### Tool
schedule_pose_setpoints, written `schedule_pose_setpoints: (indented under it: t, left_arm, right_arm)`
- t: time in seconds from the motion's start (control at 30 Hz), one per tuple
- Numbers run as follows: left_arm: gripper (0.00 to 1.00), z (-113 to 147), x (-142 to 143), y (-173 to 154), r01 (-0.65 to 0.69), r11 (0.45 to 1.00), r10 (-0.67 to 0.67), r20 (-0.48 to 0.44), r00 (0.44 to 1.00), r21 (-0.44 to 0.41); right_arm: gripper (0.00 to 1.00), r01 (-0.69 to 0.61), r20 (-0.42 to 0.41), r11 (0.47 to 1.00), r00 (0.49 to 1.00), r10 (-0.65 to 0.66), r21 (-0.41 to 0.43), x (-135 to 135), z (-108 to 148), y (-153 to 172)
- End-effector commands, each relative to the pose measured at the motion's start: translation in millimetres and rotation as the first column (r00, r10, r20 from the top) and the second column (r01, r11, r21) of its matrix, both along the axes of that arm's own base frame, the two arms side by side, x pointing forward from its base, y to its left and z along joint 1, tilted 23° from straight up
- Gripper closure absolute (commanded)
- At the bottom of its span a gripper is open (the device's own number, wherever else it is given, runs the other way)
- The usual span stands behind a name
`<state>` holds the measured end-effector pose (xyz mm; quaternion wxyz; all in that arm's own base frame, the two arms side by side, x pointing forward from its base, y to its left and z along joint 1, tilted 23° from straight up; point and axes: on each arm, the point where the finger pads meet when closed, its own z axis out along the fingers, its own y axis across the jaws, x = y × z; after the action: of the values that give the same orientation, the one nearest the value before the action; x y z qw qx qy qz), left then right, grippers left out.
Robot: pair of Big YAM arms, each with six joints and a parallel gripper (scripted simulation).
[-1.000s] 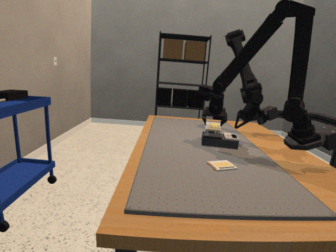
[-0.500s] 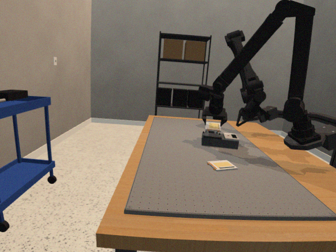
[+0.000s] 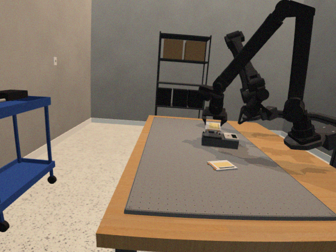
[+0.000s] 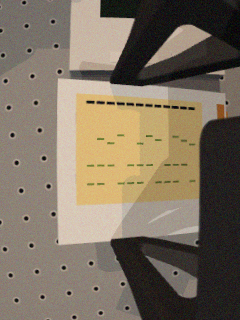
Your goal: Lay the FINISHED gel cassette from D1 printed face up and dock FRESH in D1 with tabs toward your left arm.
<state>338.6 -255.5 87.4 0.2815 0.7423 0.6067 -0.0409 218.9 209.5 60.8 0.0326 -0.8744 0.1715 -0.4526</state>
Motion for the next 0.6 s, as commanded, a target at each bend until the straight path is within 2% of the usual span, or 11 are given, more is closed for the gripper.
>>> schedule_pose_setpoints:
  t: [0.0,0.57]
  left_arm:
    - [1.00,3,2,-2,0.001,1.000,-0.001,0.013,1.000,-0.008]
    - [1.00,3,2,-2,0.001,1.000,-0.001,0.013,1.000,-0.008]
  right_arm:
    - [1.00,0.001,0.020,0.998,1.000,-0.003,0.056,3,18,21]
    - [1.00,0.001,0.020,0.998,1.000,-0.003,0.056,-3,32,22]
